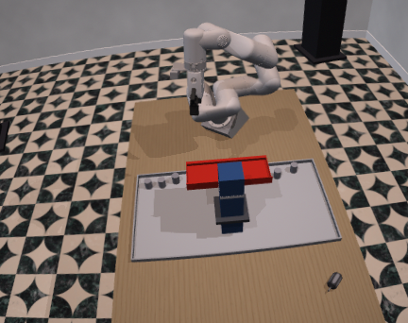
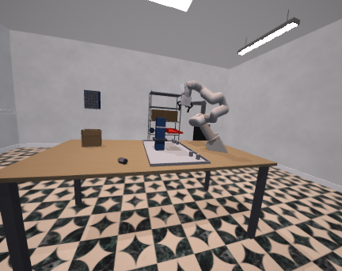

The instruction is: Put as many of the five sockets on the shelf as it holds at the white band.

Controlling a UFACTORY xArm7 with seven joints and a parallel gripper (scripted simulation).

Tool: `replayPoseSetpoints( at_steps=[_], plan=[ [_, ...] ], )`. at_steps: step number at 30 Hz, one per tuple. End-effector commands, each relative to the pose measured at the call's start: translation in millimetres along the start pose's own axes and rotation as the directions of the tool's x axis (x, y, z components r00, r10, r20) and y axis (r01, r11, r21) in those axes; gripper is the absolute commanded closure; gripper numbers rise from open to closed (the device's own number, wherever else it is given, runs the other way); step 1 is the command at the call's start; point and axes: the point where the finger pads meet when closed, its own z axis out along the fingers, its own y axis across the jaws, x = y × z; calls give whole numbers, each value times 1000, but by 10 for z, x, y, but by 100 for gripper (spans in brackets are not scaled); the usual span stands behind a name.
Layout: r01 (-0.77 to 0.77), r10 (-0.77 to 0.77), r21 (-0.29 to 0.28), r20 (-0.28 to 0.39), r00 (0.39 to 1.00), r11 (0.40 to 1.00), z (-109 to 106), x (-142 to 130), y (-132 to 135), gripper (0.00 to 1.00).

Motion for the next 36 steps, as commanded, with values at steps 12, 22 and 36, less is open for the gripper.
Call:
replayPoseSetpoints(
  at_steps=[12, 22, 36],
  plan=[
    [58, -56, -50, 25, 998, 997, 8, -359, 98, 0],
    [98, -94, -87, 44, 995, 991, 27, -618, 188, 0],
    [124, -118, -112, 57, 991, 986, 44, -794, 257, 0]
  ],
)
